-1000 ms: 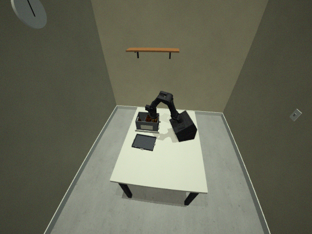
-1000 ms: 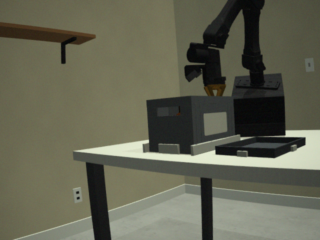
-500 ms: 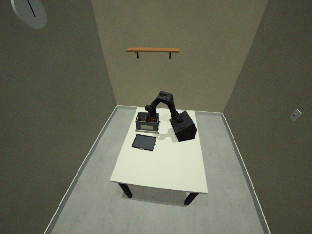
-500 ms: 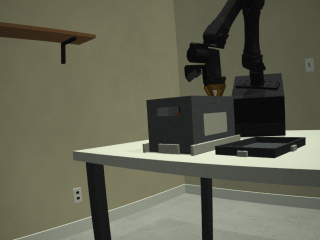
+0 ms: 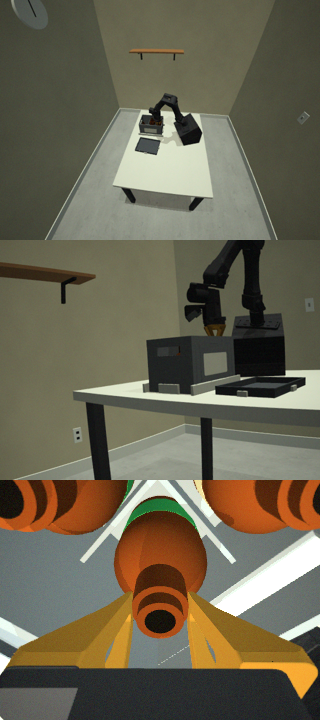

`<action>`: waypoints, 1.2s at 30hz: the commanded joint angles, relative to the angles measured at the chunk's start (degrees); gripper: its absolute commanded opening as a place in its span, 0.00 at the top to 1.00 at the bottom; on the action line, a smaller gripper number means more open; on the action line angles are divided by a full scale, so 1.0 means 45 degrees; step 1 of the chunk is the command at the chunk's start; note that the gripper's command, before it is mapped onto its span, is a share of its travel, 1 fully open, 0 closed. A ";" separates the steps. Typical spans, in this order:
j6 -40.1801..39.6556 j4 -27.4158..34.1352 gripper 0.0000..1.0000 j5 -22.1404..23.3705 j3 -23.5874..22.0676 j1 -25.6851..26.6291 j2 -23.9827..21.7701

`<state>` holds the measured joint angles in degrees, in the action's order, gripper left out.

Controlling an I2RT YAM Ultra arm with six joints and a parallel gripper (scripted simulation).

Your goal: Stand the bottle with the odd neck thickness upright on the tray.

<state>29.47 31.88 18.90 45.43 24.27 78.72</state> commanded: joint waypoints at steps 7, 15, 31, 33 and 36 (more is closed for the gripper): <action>0.0053 -0.0190 1.00 -0.0141 -0.0062 -0.0010 -0.0072; 0.0051 -0.0169 0.39 -0.0142 -0.0062 -0.0010 -0.0071; 0.0051 -0.0169 0.39 -0.0142 -0.0062 -0.0010 -0.0072; 0.0051 -0.0169 0.39 -0.0142 -0.0062 -0.0010 -0.0071; 0.0051 -0.0169 0.39 -0.0142 -0.0062 -0.0010 -0.0071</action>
<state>29.47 31.86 18.90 45.43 24.27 78.70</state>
